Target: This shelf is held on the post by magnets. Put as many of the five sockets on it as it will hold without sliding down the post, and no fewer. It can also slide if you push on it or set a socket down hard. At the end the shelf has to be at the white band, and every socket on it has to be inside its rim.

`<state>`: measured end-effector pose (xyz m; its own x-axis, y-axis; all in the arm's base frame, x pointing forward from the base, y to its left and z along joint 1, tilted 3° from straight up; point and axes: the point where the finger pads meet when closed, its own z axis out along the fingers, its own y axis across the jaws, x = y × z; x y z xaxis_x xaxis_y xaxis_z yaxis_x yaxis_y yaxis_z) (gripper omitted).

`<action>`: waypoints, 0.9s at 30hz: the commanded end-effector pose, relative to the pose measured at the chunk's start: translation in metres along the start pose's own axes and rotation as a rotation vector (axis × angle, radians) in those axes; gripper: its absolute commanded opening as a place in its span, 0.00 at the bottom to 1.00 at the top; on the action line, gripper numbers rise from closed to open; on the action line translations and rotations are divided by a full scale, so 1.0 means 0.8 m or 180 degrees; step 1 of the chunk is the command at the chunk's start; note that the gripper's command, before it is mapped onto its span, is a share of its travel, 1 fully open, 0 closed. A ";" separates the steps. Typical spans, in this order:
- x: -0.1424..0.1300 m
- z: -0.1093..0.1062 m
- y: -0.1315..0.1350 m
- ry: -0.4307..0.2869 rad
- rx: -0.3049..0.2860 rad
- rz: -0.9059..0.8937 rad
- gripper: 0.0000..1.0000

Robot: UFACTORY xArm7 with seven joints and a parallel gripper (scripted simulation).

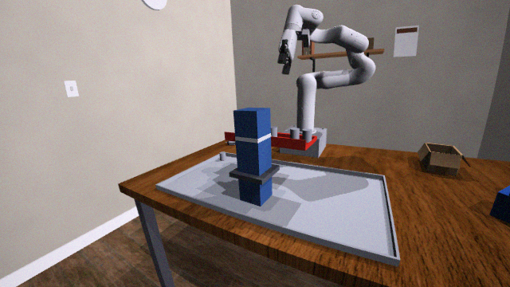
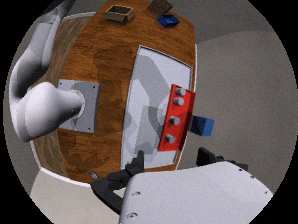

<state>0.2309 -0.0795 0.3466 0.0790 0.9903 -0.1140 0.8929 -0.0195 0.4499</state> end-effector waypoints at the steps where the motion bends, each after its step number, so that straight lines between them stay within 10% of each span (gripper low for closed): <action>1: 0.012 0.065 0.015 0.0119 0.0544 0.0250 1.00; 4: 0.012 0.065 0.015 0.0119 0.0544 0.0250 1.00; 11: 0.050 0.157 -0.004 0.0327 0.1306 0.0548 1.00; 24: 0.053 0.162 -0.006 0.0341 0.1354 0.0565 1.00; 25: 0.053 0.162 -0.007 0.0340 0.1355 0.0565 0.61; 27: 0.044 0.165 -0.007 0.0329 0.1380 0.0579 0.61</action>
<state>0.2867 -0.0555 0.2234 0.2209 0.9747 0.0331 0.9739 -0.2223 0.0459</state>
